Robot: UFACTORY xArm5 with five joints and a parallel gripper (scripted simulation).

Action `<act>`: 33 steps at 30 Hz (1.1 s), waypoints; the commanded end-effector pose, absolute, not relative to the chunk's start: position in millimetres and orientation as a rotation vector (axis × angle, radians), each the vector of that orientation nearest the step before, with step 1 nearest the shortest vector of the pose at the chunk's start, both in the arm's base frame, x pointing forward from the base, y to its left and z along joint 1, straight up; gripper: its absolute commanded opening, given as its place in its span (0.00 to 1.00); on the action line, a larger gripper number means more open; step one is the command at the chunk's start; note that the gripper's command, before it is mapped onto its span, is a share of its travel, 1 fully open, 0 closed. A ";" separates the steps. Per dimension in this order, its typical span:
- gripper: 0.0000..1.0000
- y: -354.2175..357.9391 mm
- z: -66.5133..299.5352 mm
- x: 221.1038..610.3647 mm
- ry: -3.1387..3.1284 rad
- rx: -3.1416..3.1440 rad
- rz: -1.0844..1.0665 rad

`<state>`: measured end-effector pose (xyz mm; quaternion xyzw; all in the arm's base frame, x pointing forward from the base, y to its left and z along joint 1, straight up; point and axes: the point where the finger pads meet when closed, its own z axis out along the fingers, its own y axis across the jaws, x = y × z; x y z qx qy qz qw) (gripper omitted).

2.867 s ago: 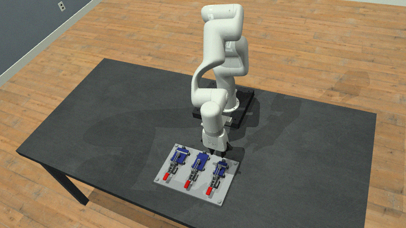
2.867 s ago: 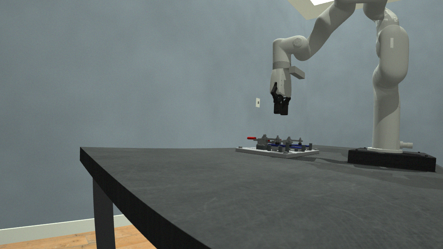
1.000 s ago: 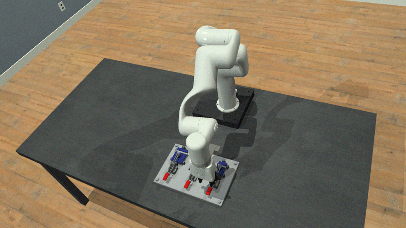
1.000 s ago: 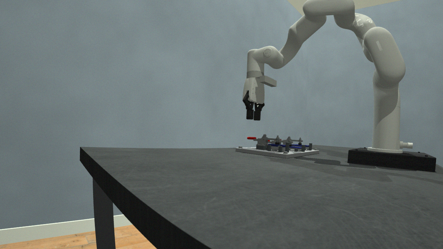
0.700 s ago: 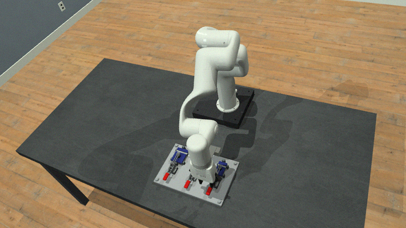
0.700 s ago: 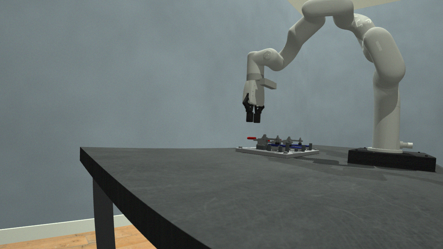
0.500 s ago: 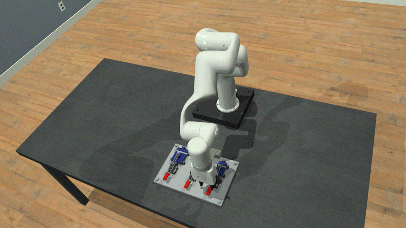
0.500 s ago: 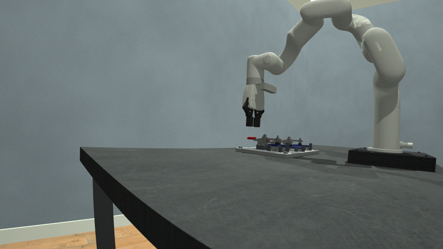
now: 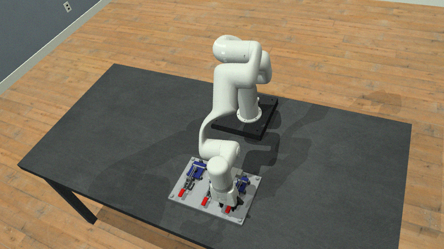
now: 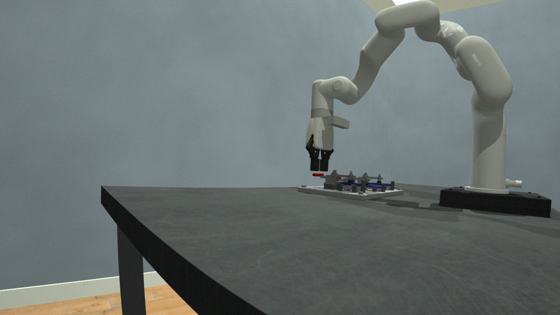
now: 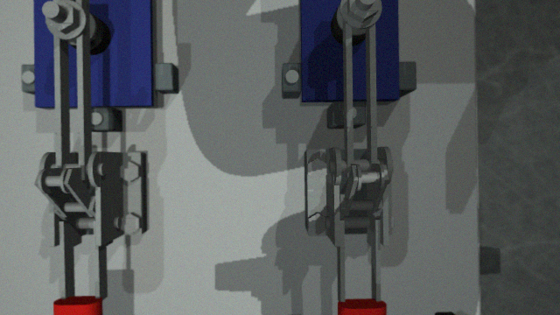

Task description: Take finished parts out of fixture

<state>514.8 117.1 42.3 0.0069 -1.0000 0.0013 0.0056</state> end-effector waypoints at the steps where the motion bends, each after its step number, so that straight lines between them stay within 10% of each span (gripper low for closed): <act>1: 0.48 117.5 41.1 516.5 -3.135 0.022 0.002; 33: 0.48 117.8 19.4 517.4 -3.135 0.022 0.002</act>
